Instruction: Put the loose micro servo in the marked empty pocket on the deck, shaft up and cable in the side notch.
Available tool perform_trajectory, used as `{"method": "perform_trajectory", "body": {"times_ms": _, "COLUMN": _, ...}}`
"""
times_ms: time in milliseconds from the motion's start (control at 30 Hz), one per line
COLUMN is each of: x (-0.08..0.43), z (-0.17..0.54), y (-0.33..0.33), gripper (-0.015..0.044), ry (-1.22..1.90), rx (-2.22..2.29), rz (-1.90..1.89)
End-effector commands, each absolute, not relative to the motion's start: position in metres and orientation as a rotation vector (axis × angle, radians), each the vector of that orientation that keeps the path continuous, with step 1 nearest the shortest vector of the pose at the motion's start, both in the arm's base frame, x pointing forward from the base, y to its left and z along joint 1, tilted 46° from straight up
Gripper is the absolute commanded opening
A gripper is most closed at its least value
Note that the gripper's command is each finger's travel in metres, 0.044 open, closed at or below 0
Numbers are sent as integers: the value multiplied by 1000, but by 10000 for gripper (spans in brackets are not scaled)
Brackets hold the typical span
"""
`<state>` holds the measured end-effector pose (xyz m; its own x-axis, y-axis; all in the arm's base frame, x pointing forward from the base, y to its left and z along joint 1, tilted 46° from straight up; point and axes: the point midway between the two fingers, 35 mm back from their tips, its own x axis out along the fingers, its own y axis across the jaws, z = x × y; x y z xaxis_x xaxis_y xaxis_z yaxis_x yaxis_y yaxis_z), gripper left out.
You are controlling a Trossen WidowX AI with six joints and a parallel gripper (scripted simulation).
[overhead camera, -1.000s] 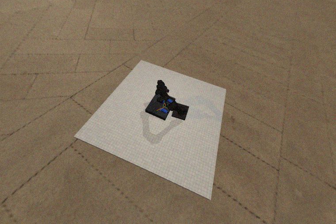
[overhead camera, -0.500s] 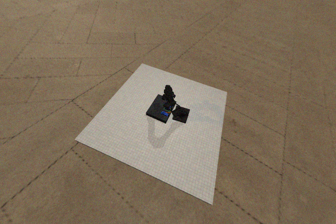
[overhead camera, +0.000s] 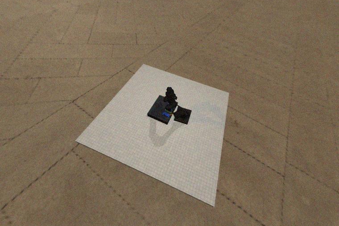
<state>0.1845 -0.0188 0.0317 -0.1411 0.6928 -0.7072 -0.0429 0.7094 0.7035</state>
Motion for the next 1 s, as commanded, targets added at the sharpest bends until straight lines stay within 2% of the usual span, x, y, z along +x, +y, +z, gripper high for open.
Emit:
{"method": "perform_trajectory", "body": {"times_ms": 0, "x": 184, "z": 29, "y": -15, "gripper": 0, "ry": 1596, "rx": 548, "rz": 690}}
{"method": "perform_trajectory", "body": {"times_ms": 967, "x": 182, "z": 19, "y": -5, "gripper": 0, "ry": 1595, "rx": 548, "rz": 691}}
